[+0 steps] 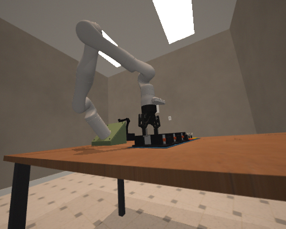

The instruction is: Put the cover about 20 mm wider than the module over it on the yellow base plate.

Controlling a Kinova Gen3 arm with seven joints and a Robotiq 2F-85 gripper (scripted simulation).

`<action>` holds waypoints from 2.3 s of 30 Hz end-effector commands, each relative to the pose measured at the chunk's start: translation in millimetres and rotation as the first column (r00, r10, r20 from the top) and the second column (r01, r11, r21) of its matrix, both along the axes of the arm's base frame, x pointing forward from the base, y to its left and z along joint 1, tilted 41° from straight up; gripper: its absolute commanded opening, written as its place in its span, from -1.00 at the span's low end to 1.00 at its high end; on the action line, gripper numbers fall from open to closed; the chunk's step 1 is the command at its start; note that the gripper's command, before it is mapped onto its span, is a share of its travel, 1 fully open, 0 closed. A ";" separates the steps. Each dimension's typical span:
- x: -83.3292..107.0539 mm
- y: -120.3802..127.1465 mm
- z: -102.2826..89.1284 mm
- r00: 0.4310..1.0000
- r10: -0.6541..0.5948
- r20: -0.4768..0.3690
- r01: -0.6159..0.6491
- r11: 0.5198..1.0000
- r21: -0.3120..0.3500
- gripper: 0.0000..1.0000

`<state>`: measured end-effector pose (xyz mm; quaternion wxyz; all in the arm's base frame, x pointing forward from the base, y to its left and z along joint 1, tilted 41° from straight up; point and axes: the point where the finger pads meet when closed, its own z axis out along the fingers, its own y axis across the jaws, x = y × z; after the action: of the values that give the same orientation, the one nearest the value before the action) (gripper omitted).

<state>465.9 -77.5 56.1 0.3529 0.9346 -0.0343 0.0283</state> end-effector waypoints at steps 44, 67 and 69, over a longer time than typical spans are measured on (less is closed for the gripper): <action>1.0 -10.7 -12.6 1.000 0.001 0.001 -0.001 1.000 0.001 0.39; 1.0 -10.7 -12.6 1.000 0.001 0.001 -0.001 1.000 0.001 -1.00; 1.0 -10.7 -12.6 1.000 0.001 0.001 -0.001 1.000 0.001 -1.00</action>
<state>466.4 -89.0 43.0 0.3529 0.9346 -0.0343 0.0283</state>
